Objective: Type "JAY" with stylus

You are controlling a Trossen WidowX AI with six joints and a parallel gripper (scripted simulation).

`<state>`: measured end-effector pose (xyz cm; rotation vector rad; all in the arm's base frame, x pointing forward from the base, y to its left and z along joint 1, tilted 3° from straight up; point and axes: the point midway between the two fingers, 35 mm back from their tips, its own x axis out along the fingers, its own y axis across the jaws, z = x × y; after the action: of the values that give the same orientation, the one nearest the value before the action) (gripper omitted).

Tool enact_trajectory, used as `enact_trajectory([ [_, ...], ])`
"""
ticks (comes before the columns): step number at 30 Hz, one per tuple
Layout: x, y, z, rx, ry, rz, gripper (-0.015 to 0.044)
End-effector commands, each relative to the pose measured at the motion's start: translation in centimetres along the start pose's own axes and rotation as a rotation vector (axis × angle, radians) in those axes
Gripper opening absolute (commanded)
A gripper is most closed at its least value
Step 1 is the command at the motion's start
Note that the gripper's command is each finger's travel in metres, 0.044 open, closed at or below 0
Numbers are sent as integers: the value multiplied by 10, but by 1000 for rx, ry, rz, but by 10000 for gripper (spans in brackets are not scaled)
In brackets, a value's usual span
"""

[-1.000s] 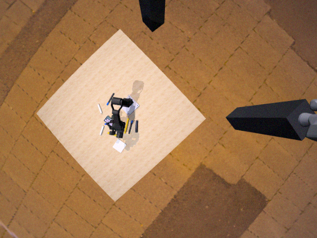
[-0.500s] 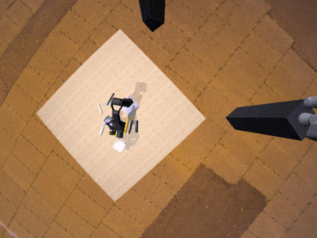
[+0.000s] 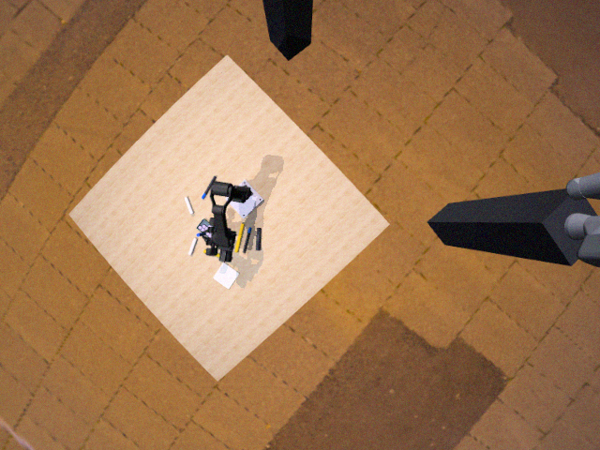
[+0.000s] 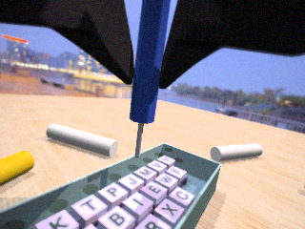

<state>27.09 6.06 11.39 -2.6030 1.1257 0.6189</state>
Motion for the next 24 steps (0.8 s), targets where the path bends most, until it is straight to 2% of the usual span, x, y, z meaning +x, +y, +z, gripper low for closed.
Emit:
enact_trajectory([
  [1, -7, 0, -12, 12, 2, -4, 81],
  [10, -6, 0, -10, 4, 0, -2, 85],
  [13, -6, 0, -10, 4, 0, -2, 65],
  [16, -9, -1, -8, 5, -3, -3, 0],
  [24, -34, -6, 5, 9, -11, -4, 0],
])
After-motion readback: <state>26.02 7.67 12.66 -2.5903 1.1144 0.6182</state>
